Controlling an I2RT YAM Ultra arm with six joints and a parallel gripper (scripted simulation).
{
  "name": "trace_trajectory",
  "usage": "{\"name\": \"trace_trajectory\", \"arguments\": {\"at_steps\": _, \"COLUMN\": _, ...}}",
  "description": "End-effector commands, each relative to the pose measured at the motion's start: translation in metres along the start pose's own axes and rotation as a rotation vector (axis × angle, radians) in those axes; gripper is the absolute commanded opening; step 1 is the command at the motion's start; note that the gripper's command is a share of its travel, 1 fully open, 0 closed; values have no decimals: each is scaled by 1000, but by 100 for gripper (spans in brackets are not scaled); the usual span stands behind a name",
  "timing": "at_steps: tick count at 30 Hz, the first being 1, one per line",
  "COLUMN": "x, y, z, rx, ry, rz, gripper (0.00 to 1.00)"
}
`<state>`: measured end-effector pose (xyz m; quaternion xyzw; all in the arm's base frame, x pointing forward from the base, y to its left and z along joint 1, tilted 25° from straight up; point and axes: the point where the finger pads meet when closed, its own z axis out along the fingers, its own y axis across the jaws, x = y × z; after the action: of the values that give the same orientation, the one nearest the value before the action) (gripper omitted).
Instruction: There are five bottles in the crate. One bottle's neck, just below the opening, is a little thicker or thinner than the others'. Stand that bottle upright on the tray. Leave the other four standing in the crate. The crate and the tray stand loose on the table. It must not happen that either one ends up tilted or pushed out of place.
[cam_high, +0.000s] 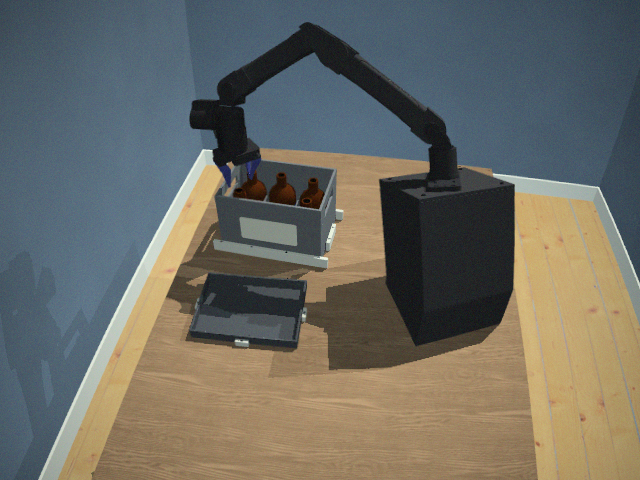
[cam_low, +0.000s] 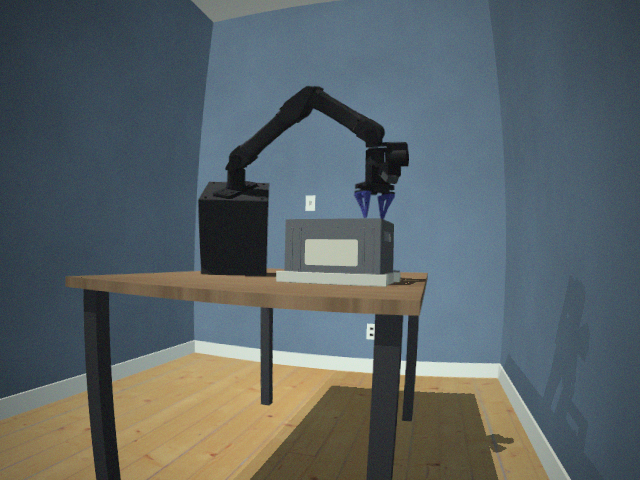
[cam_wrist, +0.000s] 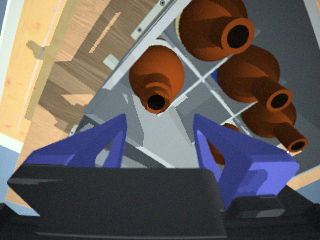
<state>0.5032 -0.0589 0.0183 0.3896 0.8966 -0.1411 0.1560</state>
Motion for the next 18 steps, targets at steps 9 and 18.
{"name": "trace_trajectory", "arguments": {"at_steps": 9, "x": -10, "y": 10, "z": -5, "rx": -37, "ry": -40, "rz": 3, "gripper": 61}}
{"name": "trace_trajectory", "arguments": {"at_steps": 18, "x": -8, "y": 8, "z": -1, "rx": -31, "ry": -33, "rz": 1, "gripper": 61}}
